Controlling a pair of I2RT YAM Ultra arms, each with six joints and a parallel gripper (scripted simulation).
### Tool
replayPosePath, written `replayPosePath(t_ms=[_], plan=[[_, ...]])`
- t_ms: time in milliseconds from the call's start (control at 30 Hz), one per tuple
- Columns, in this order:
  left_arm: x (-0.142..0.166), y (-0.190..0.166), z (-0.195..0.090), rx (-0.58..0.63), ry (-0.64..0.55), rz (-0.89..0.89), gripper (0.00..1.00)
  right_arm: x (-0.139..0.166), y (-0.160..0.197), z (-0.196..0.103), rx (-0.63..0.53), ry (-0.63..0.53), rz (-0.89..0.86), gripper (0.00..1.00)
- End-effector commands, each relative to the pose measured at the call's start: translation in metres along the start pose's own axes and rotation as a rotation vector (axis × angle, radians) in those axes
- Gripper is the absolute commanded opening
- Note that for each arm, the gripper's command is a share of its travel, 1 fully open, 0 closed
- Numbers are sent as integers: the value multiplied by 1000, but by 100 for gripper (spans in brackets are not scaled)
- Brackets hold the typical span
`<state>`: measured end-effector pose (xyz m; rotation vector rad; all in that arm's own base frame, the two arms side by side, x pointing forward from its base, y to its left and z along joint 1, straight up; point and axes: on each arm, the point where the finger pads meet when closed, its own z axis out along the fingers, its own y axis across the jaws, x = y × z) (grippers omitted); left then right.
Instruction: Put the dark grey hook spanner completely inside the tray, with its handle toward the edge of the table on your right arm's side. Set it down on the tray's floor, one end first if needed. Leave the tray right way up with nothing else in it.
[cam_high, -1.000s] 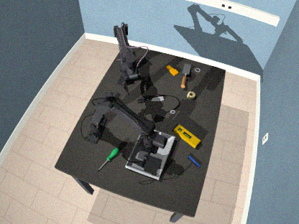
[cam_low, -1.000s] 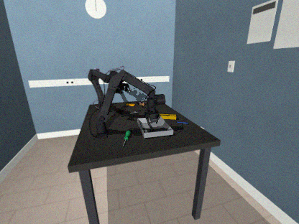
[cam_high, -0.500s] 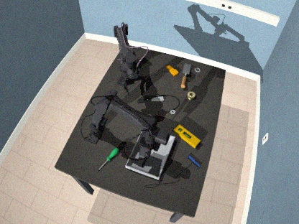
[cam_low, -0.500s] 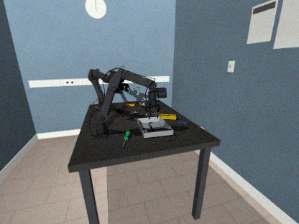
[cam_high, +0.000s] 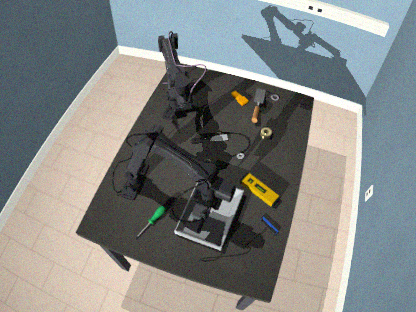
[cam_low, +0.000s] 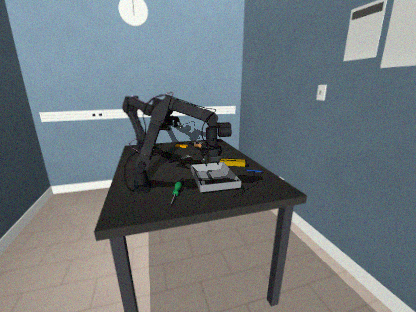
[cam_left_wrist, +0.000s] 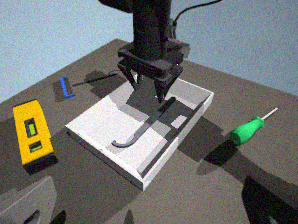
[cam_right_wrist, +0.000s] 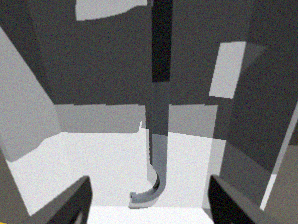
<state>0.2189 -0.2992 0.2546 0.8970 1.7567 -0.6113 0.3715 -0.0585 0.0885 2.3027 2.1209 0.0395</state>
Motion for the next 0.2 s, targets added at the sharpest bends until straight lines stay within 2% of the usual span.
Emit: replayPosePath(t_ms=[0, 167], plan=[[-3, -1, -10, 0, -3, -8, 100, 4, -3, -9, 1, -1, -3, 65], [-3, -1, -10, 0, -3, -8, 100, 4, -3, -9, 1, -1, -3, 65]])
